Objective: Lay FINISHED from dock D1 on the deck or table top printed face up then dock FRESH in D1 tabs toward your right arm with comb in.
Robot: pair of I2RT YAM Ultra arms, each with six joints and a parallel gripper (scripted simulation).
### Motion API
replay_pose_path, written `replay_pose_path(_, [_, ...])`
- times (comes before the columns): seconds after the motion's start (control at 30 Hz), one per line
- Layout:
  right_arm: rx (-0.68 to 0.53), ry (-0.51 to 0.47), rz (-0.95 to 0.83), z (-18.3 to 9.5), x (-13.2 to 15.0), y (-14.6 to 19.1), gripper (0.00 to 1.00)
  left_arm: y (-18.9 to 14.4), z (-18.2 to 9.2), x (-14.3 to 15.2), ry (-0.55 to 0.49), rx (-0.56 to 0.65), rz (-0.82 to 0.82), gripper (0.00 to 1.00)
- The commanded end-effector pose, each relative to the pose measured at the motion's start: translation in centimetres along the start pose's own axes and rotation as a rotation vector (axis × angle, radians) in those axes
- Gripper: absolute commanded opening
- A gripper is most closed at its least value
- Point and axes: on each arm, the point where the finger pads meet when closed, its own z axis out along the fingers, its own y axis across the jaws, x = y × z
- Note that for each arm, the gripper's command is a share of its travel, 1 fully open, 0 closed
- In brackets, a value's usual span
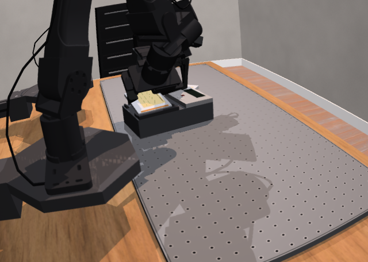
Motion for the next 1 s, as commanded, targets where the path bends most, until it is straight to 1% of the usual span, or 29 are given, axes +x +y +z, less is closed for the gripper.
replay_pose_path(0.0, [-0.001, -0.048, -0.038, -0.32, -2.32, -0.18, 0.00, 5.24, 2.62, 5.07, 0.143, -0.173, -0.040, 0.00])
replay_pose_path(0.97, [-0.003, -0.047, -0.031, -0.59, -2.61, -0.19, 0.00, 5.24, 2.62, 5.07, 0.143, -0.173, -0.040, 0.00])
